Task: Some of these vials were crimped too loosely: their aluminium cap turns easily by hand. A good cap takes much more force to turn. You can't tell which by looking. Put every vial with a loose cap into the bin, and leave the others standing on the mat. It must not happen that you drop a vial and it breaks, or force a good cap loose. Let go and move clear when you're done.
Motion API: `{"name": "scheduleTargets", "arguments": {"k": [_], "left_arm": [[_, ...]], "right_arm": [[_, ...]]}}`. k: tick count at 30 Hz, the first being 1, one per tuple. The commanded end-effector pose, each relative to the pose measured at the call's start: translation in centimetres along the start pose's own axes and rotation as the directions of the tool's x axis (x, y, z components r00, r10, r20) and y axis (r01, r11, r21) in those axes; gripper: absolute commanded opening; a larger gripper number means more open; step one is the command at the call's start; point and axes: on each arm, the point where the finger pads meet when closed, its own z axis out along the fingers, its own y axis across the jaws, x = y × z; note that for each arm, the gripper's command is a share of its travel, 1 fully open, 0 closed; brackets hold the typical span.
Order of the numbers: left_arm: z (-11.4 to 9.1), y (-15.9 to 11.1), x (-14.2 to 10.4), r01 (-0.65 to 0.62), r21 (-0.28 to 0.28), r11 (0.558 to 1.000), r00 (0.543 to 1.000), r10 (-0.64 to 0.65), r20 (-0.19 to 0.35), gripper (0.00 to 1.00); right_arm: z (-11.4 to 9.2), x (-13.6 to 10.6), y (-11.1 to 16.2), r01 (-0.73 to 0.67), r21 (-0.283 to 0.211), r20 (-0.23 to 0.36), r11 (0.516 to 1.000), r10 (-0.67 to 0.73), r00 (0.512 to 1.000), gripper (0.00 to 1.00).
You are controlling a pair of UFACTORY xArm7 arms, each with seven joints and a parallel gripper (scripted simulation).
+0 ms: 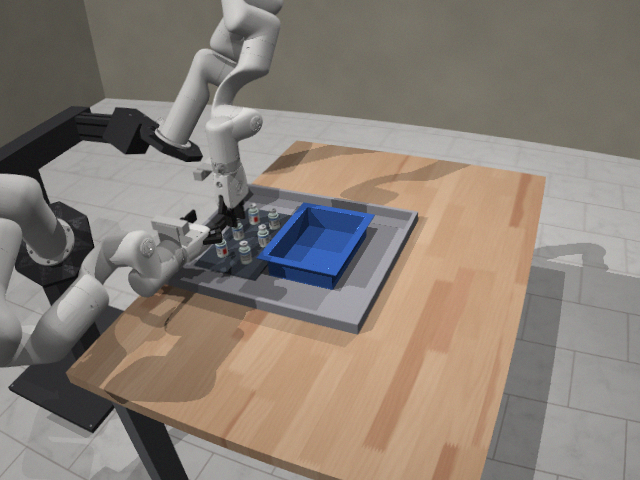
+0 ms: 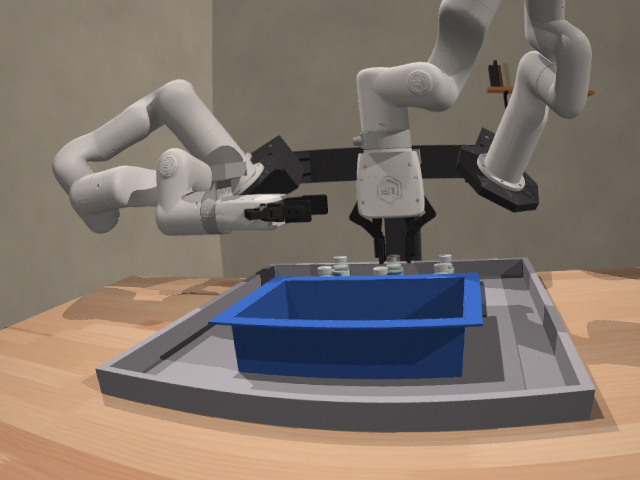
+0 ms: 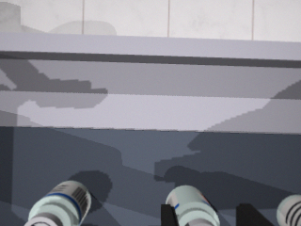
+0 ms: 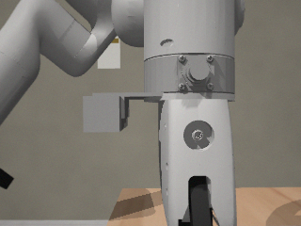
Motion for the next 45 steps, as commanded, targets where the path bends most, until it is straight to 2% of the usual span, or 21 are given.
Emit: {"name": "scheduleTargets", "arguments": {"k": [1, 45], "left_arm": [[-0.16, -0.16, -0.06, -0.001, 0.004, 1.000, 1.000, 0.001, 0.002, 0.40], [-0.16, -0.12, -0.04, -0.001, 0.004, 1.000, 1.000, 0.001, 0.002, 0.36]], "right_arm": [[0.04, 0.21, -0.02, 0.003, 0.001, -0.003, 1.000, -0.003, 1.000, 1.00], [0.08, 0.24, -0.06, 0.003, 0.001, -0.003, 1.000, -0.003, 1.000, 1.00]]}}
